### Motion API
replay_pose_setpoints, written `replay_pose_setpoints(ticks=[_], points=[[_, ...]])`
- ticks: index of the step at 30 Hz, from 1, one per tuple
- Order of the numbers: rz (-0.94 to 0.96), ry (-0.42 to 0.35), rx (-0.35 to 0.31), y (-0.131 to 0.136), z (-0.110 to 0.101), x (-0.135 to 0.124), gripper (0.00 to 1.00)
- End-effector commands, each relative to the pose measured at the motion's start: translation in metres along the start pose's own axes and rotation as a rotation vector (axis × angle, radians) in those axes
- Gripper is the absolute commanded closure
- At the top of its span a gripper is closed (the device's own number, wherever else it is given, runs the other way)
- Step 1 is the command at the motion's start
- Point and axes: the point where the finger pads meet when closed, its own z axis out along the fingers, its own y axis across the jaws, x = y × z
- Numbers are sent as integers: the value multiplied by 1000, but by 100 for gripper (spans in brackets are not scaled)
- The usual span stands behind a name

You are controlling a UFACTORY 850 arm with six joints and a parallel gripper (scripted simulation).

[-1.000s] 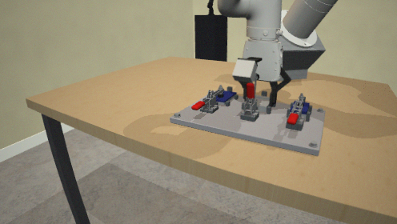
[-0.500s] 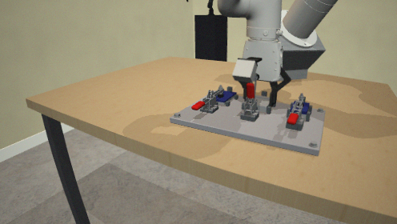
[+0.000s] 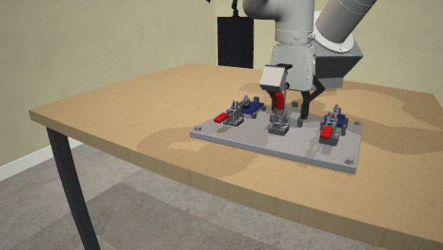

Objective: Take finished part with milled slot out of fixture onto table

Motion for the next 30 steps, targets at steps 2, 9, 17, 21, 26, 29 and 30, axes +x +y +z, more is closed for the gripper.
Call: replay_pose_setpoints(ticks=[2,9,17,21,26,29,30], points=[[0,1,-1,0,-1,0,100],[0,1,-1,0,-4,0,100],[0,1,-1,0,-10,0,100],[0,1,-1,0,-14,0,100],[0,1,-1,0,-18,0,100],[0,1,-1,0,-21,0,100],[0,1,-1,0,-22,0,100]])
